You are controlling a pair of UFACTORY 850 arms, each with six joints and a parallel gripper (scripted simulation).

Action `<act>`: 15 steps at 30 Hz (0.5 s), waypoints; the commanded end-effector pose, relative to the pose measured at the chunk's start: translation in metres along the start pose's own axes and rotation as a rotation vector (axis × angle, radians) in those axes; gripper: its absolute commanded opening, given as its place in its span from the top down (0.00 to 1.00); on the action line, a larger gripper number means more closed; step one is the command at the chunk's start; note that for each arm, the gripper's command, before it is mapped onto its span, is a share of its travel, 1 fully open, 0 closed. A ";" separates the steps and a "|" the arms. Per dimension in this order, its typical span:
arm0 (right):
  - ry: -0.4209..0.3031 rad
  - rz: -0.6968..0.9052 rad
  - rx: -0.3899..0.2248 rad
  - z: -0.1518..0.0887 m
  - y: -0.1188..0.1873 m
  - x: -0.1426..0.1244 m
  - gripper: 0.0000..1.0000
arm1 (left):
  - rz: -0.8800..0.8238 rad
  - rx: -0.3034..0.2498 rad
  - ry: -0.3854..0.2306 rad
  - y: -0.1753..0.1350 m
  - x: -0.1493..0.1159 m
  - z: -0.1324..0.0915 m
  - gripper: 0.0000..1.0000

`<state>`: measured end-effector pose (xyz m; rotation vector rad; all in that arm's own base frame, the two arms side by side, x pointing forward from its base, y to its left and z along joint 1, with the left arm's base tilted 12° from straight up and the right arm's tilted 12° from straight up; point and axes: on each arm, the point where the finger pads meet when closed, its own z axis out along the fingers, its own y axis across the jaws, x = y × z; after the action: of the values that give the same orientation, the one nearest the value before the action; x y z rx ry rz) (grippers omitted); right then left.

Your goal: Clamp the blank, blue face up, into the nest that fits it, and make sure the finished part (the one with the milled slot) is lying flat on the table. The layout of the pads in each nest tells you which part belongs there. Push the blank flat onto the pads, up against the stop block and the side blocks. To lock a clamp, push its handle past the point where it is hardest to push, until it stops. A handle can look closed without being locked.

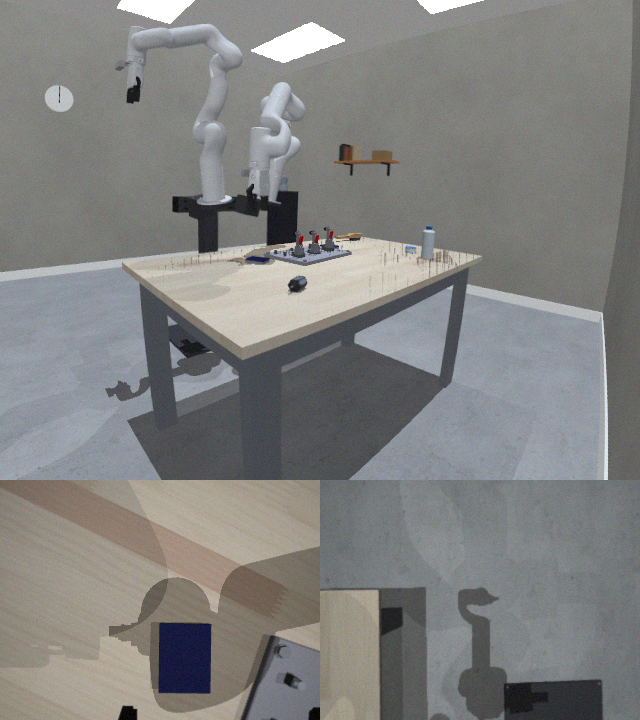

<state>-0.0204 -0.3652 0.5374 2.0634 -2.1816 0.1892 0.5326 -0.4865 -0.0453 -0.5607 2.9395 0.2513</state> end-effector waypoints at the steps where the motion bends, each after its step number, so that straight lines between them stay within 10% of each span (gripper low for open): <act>1: 0.002 0.000 0.000 -0.001 0.000 0.000 0.00 | 0.000 0.003 -0.001 -0.001 -0.001 -0.002 0.00; 15: 0.002 0.000 0.000 -0.001 0.000 0.000 0.00 | 0.000 0.003 -0.001 -0.001 -0.001 0.001 0.00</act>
<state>-0.0204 -0.3652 0.5374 2.0634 -2.1816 0.1892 0.5327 -0.4864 -0.0460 -0.5607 2.9394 0.2512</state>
